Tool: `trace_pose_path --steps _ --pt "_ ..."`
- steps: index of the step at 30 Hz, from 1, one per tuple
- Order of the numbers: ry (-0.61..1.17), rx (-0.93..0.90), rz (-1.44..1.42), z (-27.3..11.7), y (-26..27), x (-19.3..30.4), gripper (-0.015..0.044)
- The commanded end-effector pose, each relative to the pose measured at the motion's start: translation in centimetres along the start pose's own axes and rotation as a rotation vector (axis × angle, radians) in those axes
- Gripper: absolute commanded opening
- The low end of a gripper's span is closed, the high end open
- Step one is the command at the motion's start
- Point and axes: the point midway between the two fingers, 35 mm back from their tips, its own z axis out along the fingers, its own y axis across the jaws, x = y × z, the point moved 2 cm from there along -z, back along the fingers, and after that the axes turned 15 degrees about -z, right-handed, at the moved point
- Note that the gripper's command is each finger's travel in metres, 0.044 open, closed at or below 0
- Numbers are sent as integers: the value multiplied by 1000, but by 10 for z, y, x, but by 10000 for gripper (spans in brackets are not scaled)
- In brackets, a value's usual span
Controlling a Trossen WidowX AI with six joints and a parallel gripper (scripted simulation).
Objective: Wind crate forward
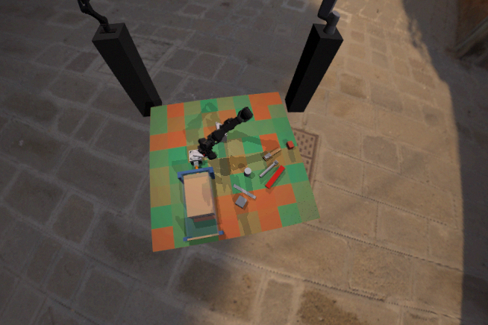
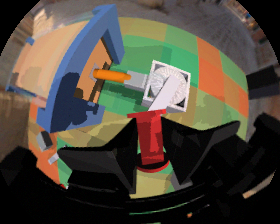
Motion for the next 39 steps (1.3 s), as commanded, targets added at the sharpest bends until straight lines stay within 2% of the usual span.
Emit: trace_pose_path --steps 1,39 --pt "25 9 16 -2 -9 14 0" --pt "26 12 18 -9 -58 39 0"
